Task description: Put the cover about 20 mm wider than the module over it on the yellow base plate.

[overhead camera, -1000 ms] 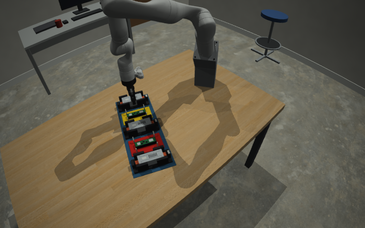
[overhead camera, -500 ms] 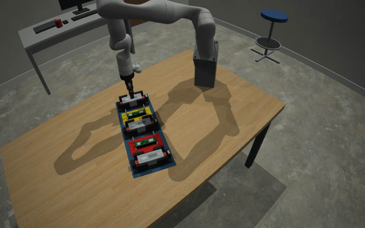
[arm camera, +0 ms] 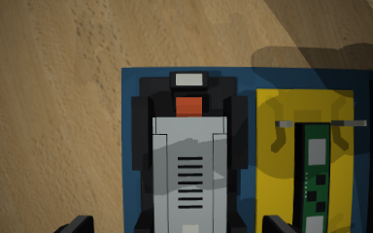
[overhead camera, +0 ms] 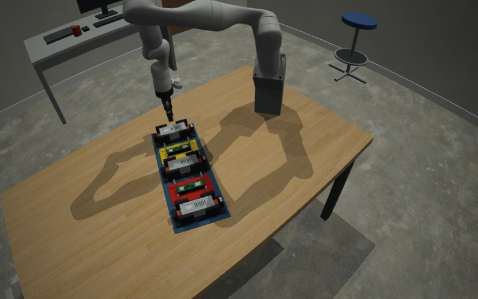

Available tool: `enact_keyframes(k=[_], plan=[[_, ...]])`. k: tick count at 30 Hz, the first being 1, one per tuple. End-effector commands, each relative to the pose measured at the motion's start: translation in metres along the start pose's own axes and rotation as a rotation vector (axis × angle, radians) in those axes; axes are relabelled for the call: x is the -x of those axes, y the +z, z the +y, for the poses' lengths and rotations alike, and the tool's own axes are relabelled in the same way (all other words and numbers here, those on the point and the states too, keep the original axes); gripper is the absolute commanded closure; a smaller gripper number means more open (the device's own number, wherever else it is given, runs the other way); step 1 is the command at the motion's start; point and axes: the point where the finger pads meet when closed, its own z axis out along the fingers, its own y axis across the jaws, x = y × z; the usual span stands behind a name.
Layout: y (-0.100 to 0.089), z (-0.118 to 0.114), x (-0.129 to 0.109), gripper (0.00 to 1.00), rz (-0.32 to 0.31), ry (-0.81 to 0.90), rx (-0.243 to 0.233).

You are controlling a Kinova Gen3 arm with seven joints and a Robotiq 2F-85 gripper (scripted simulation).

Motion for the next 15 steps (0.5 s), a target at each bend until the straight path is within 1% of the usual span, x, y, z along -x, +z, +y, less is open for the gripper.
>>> enact_keyframes(k=[1,2,15], plan=[[-0.0004,-0.0044,-0.0004,0.0,0.0,-0.008,0.002],[-0.0005,-0.0019,0.0002,0.0,-0.001,0.0,0.0],[-0.0004,-0.0091,-0.0005,0.0,0.0,-0.008,0.002]])
